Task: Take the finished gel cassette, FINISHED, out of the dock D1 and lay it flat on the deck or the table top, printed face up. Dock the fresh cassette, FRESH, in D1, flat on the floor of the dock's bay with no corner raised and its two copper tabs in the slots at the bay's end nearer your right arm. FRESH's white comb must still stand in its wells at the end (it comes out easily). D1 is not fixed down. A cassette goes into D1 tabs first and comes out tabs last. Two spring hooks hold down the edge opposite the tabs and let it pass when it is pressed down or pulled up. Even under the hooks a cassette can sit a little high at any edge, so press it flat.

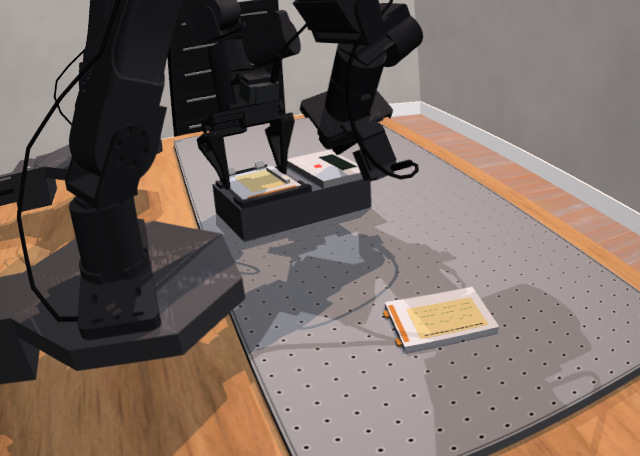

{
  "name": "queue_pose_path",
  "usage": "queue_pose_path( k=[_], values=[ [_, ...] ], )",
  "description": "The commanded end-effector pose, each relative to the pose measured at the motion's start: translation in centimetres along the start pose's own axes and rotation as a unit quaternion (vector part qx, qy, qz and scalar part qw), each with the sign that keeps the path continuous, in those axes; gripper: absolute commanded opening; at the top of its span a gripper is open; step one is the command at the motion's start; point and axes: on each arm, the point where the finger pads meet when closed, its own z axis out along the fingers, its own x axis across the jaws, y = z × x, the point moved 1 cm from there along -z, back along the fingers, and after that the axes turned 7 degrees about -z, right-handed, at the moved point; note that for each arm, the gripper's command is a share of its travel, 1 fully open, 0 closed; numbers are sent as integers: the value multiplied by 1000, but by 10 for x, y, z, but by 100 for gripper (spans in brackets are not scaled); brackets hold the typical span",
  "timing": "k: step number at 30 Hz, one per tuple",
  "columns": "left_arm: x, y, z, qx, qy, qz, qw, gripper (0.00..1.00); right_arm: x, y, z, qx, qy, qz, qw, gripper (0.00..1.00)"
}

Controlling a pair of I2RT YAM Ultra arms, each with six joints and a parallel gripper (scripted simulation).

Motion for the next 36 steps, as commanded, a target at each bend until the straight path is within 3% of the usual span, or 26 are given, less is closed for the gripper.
queue_pose_path(
  k=[1,36],
  values=[
    [2,4,-2,-7,4,1,1000,0,2,-1,-15,1,6,-1,1000,0],
    [2,4,-2,-7,4,1,1000,0,4,-7,-45,9,11,1,1000,0]
  ],
)
